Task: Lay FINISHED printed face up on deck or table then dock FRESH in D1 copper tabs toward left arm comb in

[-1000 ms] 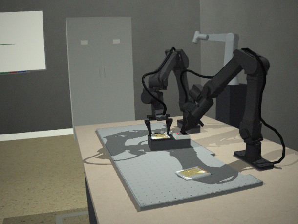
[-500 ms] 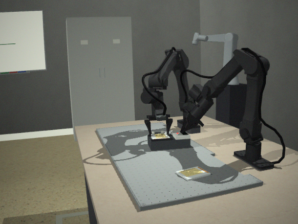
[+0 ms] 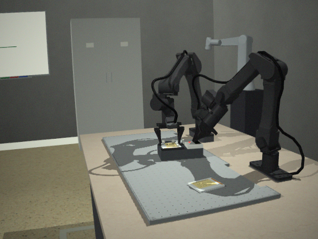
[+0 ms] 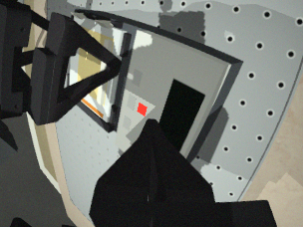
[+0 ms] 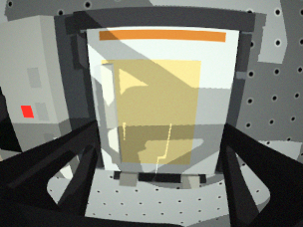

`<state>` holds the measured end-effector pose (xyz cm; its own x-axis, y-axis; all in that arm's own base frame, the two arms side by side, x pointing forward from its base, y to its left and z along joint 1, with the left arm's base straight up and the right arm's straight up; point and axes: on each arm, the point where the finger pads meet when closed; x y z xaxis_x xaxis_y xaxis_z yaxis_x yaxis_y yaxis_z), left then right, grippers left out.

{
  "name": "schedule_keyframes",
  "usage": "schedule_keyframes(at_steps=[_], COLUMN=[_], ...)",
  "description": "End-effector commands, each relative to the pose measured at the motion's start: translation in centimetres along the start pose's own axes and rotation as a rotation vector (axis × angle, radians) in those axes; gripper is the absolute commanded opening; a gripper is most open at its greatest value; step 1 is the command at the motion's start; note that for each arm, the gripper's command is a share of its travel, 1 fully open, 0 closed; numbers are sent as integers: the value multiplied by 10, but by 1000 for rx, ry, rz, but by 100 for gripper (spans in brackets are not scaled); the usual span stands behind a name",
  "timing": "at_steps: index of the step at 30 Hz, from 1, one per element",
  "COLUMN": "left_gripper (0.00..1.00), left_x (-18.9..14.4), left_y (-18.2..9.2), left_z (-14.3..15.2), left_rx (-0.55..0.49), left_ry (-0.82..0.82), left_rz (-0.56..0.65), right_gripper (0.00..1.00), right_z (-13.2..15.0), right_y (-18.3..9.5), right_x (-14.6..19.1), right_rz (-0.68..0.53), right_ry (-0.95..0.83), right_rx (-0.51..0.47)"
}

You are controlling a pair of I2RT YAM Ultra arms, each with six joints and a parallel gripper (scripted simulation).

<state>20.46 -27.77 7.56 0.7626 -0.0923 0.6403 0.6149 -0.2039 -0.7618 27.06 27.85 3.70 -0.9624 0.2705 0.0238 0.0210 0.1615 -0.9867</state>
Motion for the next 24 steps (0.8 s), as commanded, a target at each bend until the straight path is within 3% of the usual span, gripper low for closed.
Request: schedule_keyframes(at_steps=[1,24], left_gripper=[0,0], left_x=[3,4], left_y=[-11,-15], left_z=[-4,-5], left_rx=[-15,-21], left_ry=[-6,-3], left_rz=[4,-3], right_gripper=[0,0], right_z=[-2,-2], right_y=[-3,-3], right_x=[-1,-1], right_rz=[4,4], right_ry=[-1,-1], right_rx=[-10,-10])
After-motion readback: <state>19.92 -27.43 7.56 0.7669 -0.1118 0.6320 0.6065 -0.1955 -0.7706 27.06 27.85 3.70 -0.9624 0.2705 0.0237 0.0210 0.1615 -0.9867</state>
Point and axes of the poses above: on each arm, the point where the finger pads meet when closed, its own y axis out along the fingers, its own x axis across the jaws, z = x × y, and after that the axes turned 8 degrees about y, right-handed
